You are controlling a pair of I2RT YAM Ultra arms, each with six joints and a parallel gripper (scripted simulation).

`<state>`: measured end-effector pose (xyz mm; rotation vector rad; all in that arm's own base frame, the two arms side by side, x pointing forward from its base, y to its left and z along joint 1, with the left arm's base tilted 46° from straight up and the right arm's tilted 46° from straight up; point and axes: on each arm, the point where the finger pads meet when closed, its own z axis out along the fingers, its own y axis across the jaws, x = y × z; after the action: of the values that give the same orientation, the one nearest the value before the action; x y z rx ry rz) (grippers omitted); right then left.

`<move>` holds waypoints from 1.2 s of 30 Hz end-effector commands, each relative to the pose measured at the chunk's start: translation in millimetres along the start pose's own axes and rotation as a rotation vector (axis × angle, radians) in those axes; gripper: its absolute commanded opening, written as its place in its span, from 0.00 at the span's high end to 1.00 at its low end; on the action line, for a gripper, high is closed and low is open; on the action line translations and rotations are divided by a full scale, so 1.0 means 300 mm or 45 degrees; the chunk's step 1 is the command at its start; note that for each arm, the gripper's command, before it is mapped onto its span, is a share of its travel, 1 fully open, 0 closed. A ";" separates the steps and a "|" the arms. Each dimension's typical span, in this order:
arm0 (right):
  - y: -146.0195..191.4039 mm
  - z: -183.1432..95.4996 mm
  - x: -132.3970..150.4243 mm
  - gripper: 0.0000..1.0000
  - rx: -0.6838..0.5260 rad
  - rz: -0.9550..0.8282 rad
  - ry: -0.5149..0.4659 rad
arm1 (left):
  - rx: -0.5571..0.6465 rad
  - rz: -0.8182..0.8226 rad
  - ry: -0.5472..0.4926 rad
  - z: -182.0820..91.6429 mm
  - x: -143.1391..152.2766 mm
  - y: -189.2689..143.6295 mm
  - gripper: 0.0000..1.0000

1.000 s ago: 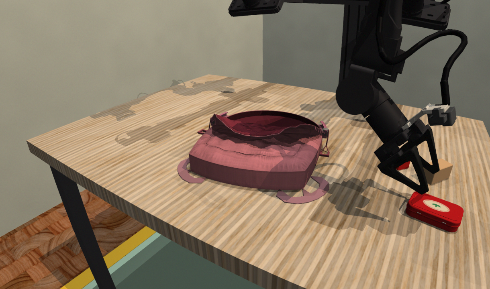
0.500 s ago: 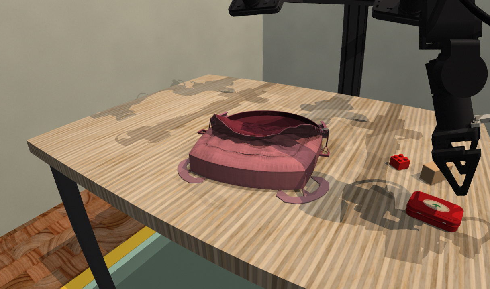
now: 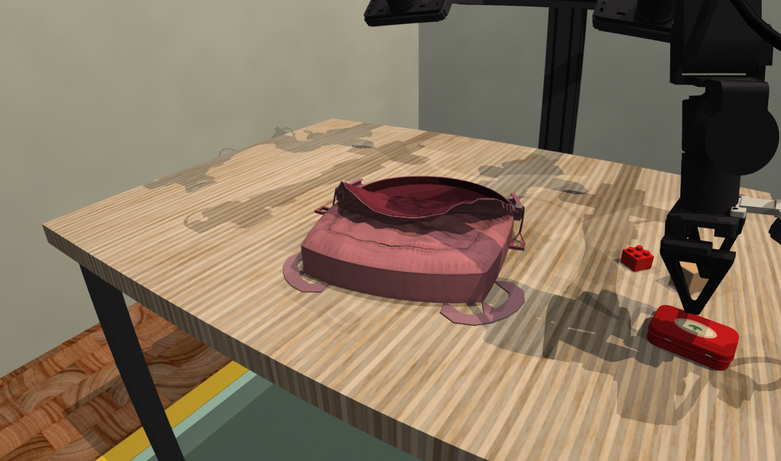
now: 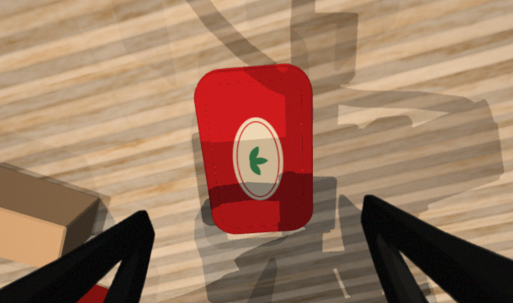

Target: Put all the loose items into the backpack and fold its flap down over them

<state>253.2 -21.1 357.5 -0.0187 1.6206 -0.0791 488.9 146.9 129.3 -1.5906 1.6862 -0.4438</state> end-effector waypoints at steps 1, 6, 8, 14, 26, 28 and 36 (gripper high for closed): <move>0.003 -0.015 -0.082 0.10 -0.002 -0.013 -0.067 | -0.015 0.009 0.004 -0.003 -0.018 0.004 0.08; 0.003 -0.015 -0.082 0.10 -0.002 -0.013 -0.067 | 0.023 0.015 -0.015 0.054 -0.020 -0.032 0.08; 0.003 -0.015 -0.082 0.10 -0.002 -0.013 -0.067 | 0.023 0.015 -0.015 0.076 -0.019 -0.033 0.08; 0.003 -0.015 -0.082 0.10 -0.002 -0.013 -0.067 | 0.023 0.015 -0.015 0.143 -0.017 -0.035 0.08; 0.003 -0.015 -0.082 0.10 -0.002 -0.013 -0.067 | 0.005 0.007 -0.014 0.186 -0.042 -0.036 0.08; 0.003 -0.015 -0.082 0.10 -0.002 -0.013 -0.067 | 0.000 0.007 -0.013 0.191 -0.042 -0.031 0.08; 0.003 -0.015 -0.082 0.10 -0.002 -0.013 -0.067 | -0.019 0.010 -0.006 0.202 -0.034 -0.010 0.08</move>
<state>253.2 -21.2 357.5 -0.0181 1.6206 -0.0797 534.7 162.3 93.0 -1.5918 1.6979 -0.4410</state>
